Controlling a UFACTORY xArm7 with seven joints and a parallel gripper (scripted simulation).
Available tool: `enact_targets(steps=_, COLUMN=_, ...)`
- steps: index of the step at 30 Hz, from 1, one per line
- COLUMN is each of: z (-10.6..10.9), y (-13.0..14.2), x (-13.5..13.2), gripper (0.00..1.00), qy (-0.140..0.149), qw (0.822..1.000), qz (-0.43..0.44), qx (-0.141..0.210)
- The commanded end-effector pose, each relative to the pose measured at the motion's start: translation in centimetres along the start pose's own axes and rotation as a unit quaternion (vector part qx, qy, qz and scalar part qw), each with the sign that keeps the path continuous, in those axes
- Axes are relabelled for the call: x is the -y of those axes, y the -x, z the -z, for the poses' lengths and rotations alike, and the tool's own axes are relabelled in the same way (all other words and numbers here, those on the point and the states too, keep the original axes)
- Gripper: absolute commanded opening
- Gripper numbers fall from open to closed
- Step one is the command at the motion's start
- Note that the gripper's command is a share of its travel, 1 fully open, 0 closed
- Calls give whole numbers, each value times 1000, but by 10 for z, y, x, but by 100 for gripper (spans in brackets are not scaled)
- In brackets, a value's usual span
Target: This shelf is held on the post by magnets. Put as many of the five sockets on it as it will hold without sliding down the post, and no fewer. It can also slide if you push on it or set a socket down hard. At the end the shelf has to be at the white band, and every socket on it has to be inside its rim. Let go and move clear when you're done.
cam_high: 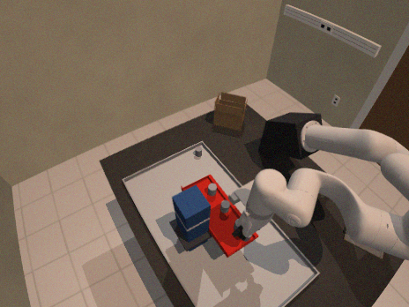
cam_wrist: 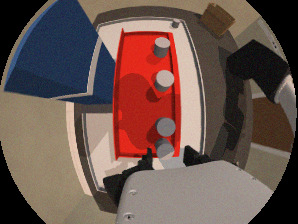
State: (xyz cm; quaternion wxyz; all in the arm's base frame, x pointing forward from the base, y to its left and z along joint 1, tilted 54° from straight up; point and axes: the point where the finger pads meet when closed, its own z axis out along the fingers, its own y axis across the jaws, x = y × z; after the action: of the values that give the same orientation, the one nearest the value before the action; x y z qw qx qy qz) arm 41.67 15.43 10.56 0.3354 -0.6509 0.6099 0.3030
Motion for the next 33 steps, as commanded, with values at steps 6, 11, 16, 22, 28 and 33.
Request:
enact_targets(steps=6, z=-11, y=-1, x=2, gripper=61, qy=-4, qw=1000, qz=0, qx=0)
enact_targets(steps=11, z=-11, y=-1, x=2, gripper=61, qy=-4, qw=1000, qz=0, qx=0)
enact_targets(steps=16, z=-15, y=-1, x=3, gripper=61, qy=-4, qw=1000, qz=0, qx=0)
enact_targets(steps=22, z=-28, y=-1, x=3, gripper=61, qy=-4, qw=1000, qz=0, qx=0)
enact_targets(steps=28, z=-28, y=-1, x=3, gripper=61, qy=-4, qw=1000, qz=0, qx=0)
enact_targets(steps=33, z=-30, y=-1, x=3, gripper=61, qy=-4, qw=1000, qz=0, qx=0)
